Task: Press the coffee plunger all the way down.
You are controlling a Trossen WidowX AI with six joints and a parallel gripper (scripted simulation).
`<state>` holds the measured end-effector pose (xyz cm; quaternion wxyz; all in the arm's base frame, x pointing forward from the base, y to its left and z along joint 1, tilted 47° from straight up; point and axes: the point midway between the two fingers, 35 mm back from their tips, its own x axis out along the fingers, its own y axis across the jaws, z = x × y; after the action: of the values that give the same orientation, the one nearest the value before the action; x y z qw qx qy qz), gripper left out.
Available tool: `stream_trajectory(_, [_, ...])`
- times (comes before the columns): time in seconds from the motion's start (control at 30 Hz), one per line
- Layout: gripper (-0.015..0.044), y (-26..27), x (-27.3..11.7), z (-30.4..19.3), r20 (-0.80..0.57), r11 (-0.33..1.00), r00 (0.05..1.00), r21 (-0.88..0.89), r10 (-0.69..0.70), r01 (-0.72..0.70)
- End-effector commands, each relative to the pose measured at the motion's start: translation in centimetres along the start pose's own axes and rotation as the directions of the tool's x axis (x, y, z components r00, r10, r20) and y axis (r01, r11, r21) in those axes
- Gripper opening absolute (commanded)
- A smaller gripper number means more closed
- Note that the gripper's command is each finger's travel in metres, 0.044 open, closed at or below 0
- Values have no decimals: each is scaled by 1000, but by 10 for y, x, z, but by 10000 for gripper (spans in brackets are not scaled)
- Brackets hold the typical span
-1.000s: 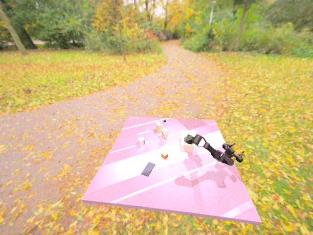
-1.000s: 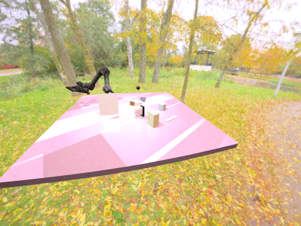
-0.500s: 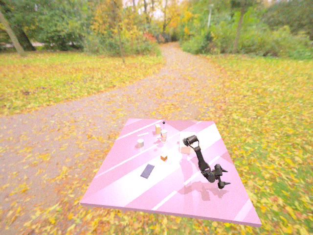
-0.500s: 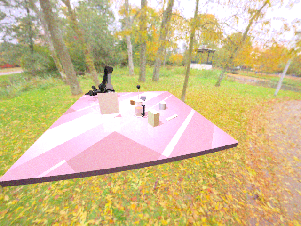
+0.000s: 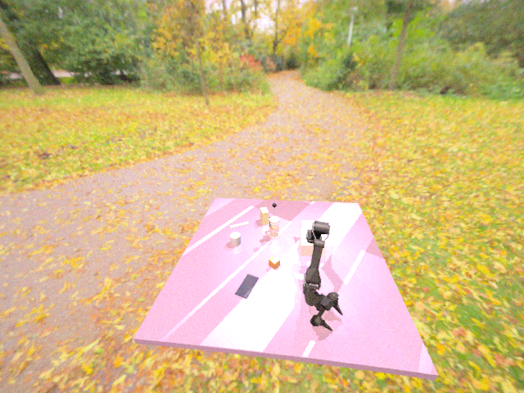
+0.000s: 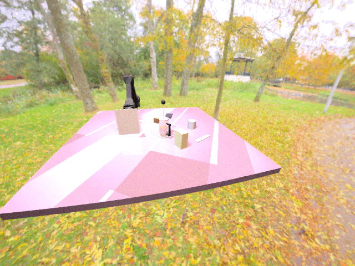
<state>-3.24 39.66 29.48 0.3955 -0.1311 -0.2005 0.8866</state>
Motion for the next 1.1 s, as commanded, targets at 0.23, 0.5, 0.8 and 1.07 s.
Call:
stream_trajectory(0.23, [440,-80,-107,-59,-226,931,919,101,-322,351])
stream_trajectory(0.5, [440,-104,-224,-118,-450,745,731,190,-513,640])
stream_trajectory(0.8, [440,-80,-377,-169,-664,381,432,232,-611,895])
stream_trajectory(1.07, [440,-9,-504,-186,-790,-58,147,225,-596,973])
